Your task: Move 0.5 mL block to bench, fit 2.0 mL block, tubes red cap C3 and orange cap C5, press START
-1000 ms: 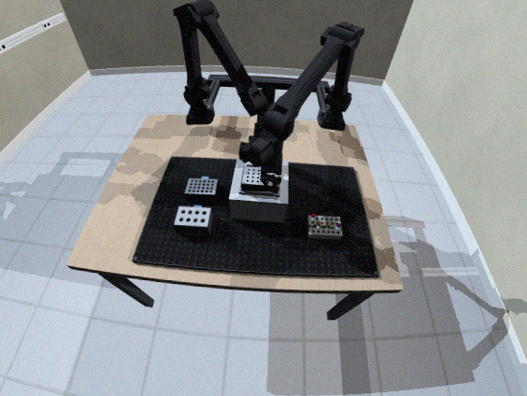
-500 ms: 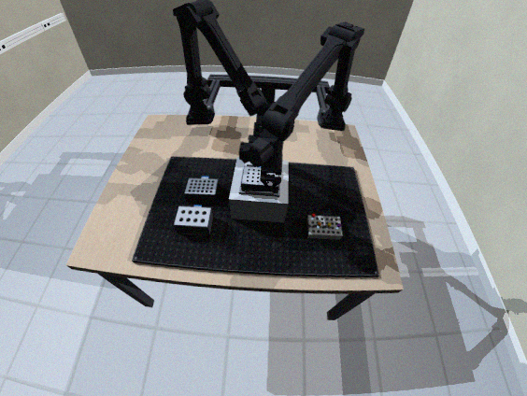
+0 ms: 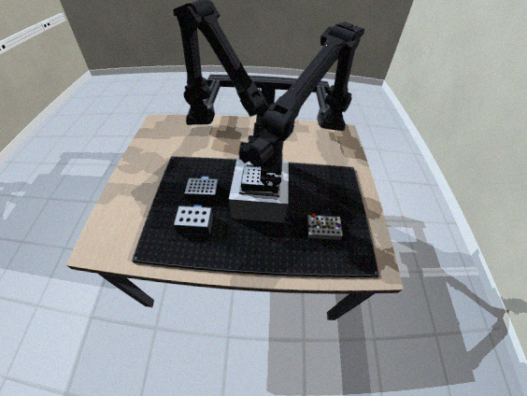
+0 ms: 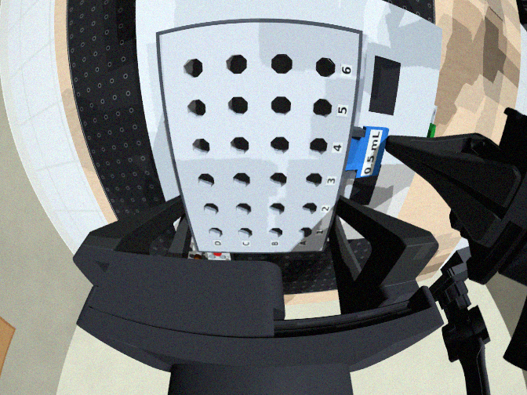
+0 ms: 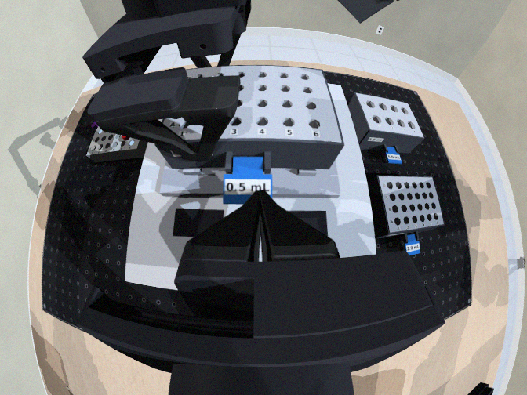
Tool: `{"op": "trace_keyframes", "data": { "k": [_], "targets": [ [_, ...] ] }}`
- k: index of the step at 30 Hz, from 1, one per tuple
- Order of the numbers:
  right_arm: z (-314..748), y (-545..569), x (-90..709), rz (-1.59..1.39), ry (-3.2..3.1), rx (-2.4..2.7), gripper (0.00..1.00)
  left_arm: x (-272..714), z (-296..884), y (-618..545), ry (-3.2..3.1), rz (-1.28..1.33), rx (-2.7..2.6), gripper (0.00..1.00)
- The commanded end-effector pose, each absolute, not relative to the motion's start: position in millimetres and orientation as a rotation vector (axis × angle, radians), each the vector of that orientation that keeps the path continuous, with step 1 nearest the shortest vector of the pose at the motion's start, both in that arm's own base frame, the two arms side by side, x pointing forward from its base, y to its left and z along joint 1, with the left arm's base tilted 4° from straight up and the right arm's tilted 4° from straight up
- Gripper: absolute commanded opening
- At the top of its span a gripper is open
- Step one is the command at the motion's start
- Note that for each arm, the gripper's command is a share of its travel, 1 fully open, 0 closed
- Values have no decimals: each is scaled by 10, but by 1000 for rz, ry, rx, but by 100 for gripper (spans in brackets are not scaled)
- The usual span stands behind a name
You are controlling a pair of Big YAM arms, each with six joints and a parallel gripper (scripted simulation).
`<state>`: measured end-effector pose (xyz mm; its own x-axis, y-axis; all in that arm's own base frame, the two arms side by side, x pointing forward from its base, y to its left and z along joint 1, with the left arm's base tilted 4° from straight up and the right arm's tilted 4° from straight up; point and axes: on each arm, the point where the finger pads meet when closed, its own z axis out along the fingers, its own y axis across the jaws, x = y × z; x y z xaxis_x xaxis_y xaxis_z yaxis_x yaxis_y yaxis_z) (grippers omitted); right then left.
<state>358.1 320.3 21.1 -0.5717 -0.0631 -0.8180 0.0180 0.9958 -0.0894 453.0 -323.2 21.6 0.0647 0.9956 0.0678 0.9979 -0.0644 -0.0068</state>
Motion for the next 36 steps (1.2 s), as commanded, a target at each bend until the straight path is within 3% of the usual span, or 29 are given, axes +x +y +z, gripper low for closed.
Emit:
{"op": "trace_keyframes", "data": {
  "k": [1, 36],
  "targets": [
    [256, 3191, 3732, -114, 2175, -6, 0, 4682, 232, -3240, -2127, -62, -2245, 0],
    [549, 3283, 4058, -53, 2107, 110, 0, 4682, 245, -3240, -2132, -62, -2241, 0]
  ]
}}
